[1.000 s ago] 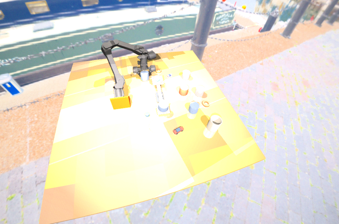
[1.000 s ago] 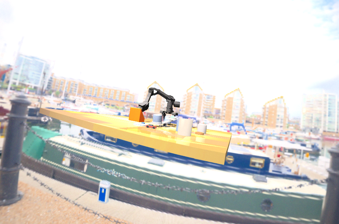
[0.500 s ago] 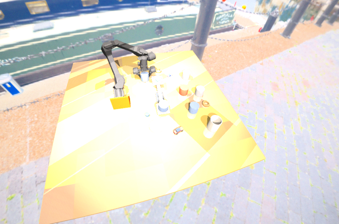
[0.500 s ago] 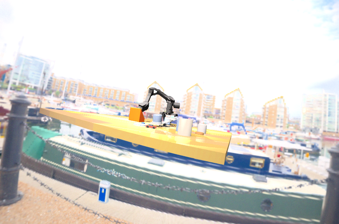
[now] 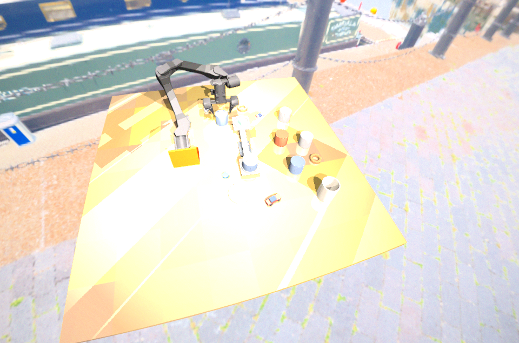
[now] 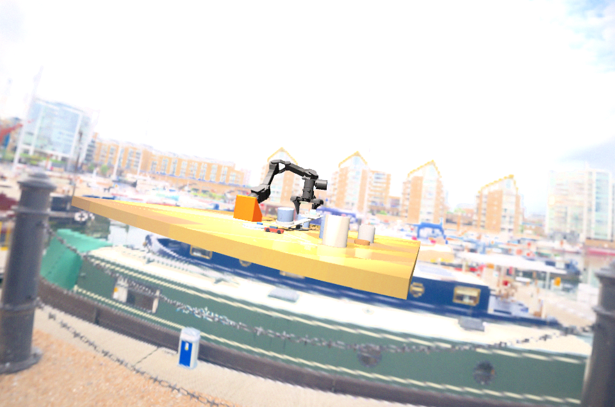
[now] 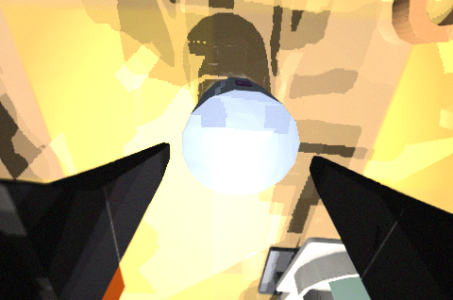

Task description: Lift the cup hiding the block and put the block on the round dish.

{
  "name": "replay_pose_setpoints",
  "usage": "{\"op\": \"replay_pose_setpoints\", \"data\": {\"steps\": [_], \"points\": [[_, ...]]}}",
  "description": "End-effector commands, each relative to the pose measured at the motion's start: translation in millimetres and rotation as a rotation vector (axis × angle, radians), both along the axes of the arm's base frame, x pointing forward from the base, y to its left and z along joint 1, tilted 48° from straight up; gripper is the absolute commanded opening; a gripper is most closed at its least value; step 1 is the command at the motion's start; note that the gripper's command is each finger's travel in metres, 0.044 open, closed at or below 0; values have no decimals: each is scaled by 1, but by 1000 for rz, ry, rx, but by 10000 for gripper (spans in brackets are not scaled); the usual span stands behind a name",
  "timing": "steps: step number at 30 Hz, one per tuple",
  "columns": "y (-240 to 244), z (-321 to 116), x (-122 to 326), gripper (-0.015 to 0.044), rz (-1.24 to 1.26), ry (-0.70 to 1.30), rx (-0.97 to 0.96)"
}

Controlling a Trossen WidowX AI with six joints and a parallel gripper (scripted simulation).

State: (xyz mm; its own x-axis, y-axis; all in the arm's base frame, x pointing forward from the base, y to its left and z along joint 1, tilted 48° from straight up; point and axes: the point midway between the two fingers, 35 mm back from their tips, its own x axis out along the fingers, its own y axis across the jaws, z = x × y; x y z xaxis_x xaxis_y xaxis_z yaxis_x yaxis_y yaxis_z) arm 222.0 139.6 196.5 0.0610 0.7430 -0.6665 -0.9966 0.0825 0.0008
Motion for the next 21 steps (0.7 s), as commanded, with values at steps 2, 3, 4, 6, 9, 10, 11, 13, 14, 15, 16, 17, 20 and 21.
{"op": "replay_pose_setpoints", "data": {"steps": [2, 3, 4, 6, 9, 10, 11, 13, 14, 15, 16, 17, 20, 21], "points": [[-9, 11, -3, 440, 7, -1, 5], [-9, 11, -3, 440, 7, -1, 5], [-9, 11, -2, 414, 5, -2, 5], [-11, 11, 0, 361, -6, -14, 1], [-19, 13, 9, 282, -43, -53, -11], [-22, 14, 12, 260, -60, -70, -17], [-24, 14, 15, 260, -77, -68, -19], [-26, 14, 16, 260, -111, -29, -15], [-27, 14, 18, 260, -132, -6, -13], [-28, 13, 19, 260, -155, 19, -10], [-30, 13, 21, 260, -178, 44, -8], [-31, 13, 22, 260, -201, 69, -5], [-35, 12, 26, 260, -269, 145, 3], [-36, 11, 28, 260, -292, 170, 6]]}}
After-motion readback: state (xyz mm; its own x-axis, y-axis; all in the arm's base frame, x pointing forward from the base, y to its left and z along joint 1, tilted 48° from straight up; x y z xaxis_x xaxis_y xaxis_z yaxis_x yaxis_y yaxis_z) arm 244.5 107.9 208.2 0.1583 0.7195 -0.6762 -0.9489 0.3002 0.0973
